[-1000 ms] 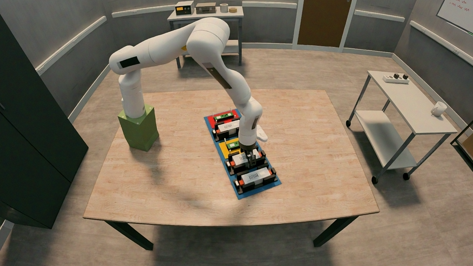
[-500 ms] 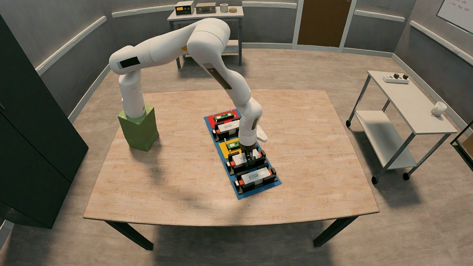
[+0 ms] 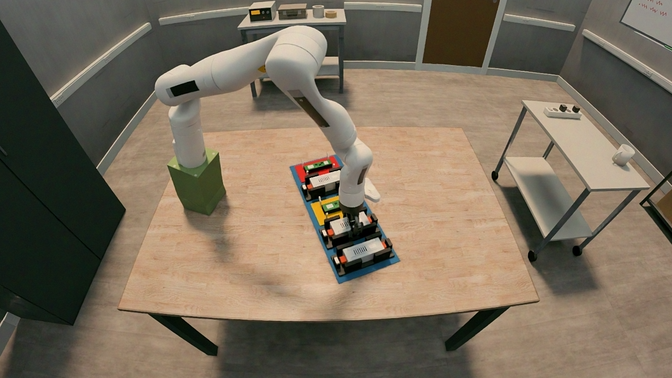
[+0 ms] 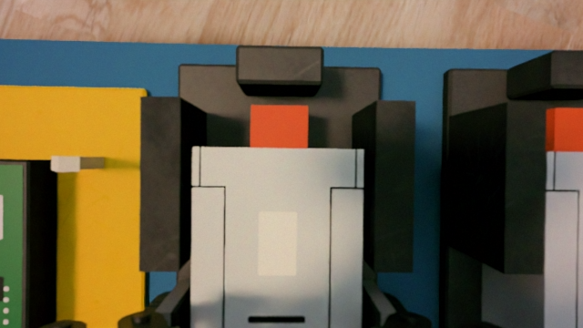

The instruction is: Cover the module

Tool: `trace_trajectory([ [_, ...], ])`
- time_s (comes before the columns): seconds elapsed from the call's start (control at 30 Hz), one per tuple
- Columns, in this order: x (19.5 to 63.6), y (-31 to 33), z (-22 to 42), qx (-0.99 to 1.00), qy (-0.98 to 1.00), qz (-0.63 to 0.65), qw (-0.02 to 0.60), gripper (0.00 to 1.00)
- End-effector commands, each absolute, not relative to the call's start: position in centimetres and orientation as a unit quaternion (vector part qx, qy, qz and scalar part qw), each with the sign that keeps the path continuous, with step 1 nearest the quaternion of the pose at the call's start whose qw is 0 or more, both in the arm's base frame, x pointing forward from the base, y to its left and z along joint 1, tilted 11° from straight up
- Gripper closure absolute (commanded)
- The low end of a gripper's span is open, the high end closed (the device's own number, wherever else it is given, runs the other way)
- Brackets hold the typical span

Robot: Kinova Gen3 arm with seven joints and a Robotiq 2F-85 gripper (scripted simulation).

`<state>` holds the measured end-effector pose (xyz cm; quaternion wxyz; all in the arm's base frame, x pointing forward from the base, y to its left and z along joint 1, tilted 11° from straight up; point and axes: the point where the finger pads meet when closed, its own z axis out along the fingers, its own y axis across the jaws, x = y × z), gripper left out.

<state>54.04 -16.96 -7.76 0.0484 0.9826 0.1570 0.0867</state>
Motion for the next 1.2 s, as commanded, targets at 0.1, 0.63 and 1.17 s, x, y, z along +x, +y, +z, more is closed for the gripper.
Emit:
trace_trajectory([
  [0.1,54.11,-16.98,-7.66,0.982,0.157,0.088,0.049,0.3],
  [0.63,54.11,-16.98,-7.66,0.982,0.157,0.088,0.049,1.0],
  [1.17,54.11,-16.98,-7.65,0.982,0.157,0.088,0.049,1.0],
])
